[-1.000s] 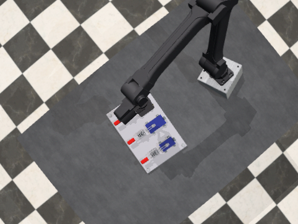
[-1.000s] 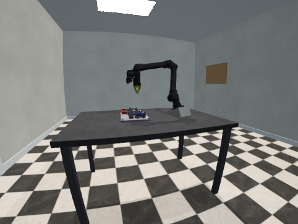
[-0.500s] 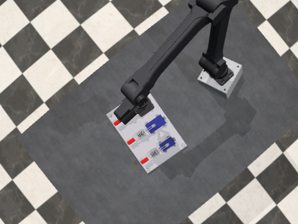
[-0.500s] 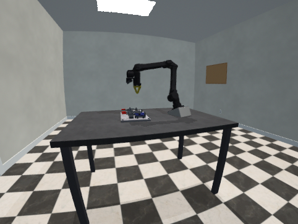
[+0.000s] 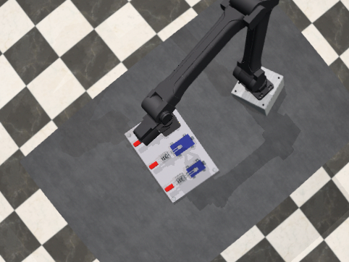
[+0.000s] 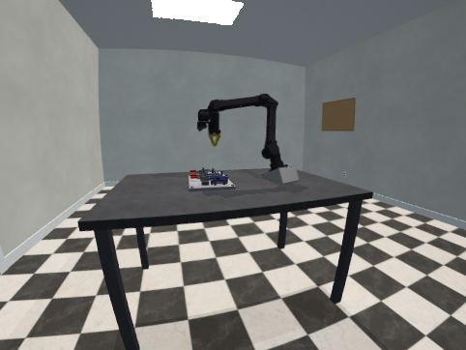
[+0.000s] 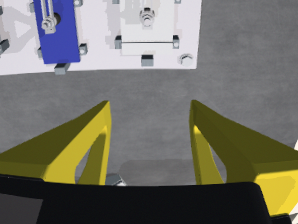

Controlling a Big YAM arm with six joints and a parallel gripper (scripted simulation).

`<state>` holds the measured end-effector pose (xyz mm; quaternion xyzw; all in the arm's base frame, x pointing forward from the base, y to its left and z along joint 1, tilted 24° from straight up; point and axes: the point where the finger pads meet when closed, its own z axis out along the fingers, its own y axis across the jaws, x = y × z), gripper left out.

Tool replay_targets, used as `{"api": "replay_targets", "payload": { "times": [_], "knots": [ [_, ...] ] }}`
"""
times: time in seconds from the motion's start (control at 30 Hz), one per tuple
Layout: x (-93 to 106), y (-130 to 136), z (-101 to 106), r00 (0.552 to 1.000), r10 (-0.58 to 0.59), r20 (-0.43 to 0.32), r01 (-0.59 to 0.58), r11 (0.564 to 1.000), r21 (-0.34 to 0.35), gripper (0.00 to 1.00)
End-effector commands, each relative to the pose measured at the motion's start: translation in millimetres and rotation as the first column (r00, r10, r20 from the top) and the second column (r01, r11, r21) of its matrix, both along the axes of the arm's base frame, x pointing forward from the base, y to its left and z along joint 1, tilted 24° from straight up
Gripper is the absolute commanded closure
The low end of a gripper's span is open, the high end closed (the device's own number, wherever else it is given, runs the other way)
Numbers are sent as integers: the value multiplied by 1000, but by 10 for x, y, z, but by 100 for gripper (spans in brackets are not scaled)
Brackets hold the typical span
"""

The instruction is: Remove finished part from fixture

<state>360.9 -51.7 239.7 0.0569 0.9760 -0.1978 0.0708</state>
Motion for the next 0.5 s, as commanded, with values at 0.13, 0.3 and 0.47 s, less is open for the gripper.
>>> {"api": "replay_targets", "payload": {
  "times": [0.13, 0.3, 0.47],
  "knots": [
    [57, -51, 132, 999, -5, 33, 5, 1000, 1, 55],
    [77, -50, 178, 999, -5, 45, 5, 1000, 2, 55],
    [97, -49, 224, 998, -5, 56, 5, 1000, 2, 55]
  ]
}}
